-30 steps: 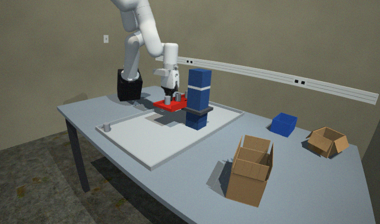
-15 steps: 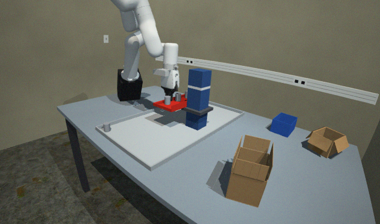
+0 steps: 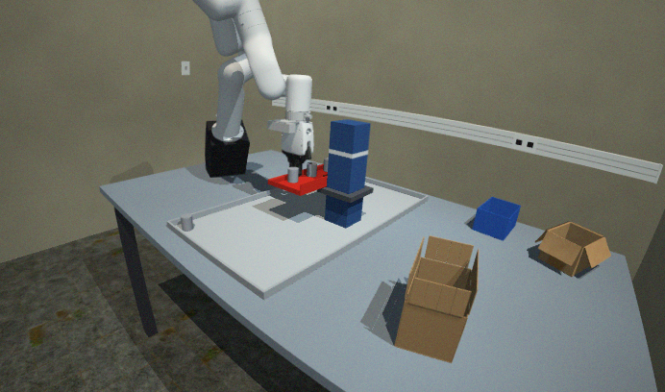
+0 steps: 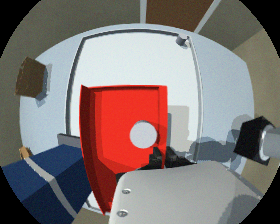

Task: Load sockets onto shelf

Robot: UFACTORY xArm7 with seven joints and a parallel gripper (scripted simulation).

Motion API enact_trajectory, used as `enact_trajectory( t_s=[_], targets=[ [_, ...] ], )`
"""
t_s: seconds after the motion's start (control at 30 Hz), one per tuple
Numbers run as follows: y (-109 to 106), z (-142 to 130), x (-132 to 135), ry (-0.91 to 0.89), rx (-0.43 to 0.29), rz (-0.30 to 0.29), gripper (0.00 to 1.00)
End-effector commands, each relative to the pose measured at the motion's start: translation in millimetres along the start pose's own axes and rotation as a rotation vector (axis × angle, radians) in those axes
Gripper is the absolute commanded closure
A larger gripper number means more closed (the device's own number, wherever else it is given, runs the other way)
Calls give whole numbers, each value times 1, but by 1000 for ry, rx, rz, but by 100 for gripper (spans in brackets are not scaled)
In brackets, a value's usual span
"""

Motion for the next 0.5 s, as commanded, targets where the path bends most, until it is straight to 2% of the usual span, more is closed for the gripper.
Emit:
enact_trajectory(
  t_s=[0.0,0.47],
  targets=[
    [-2,0,-2,0,-1,5,100],
    [-12,0,-2,0,-1,5,100]
  ],
)
Point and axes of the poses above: the point where the finger pads meet when closed, its own y axis out along the fingers, its own x axis across the jaws, z = x × y, the point moved 7 cm from there along -y, back along the fingers, and after that the axes turned 3 degrees about -y, right-handed, at the moved point
